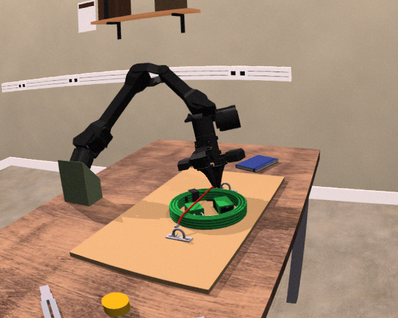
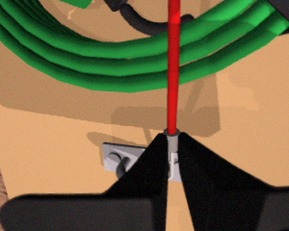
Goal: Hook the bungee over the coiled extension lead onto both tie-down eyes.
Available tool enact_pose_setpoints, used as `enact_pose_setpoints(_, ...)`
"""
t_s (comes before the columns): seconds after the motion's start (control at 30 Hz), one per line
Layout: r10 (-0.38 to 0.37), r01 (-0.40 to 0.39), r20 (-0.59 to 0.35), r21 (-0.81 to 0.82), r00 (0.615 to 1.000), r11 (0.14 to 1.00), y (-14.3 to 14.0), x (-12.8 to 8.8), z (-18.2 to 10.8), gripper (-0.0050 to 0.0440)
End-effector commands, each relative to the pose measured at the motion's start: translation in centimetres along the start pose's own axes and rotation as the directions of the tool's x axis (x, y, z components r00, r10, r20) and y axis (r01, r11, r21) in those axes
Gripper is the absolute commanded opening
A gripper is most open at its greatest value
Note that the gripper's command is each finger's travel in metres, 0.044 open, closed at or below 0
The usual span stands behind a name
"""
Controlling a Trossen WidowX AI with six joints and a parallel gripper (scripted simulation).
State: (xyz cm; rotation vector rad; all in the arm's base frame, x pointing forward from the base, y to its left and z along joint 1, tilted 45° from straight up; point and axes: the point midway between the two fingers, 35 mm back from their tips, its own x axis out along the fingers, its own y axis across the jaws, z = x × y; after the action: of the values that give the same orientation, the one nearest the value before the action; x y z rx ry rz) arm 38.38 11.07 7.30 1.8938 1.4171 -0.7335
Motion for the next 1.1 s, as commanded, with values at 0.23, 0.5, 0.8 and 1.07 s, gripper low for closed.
enact_pose_setpoints(0.23,0.016,-0.016,-0.006,-0.009,1.0,1.0,0.3,-0.4,-0.4,-0.005)
enact_pose_setpoints(0.5,0.016,-0.016,-0.006,-0.009,1.0,1.0,0.3,-0.4,-0.4,0.015)
enact_pose_setpoints(0.8,0.06,-0.061,-0.012,-0.048,0.998,0.997,1.4,-1.6,-0.6,0.015)
enact_pose_setpoints(1.07,0.085,-0.086,-0.022,-0.07,0.996,0.994,5.5,-8.1,1.2,0.015)
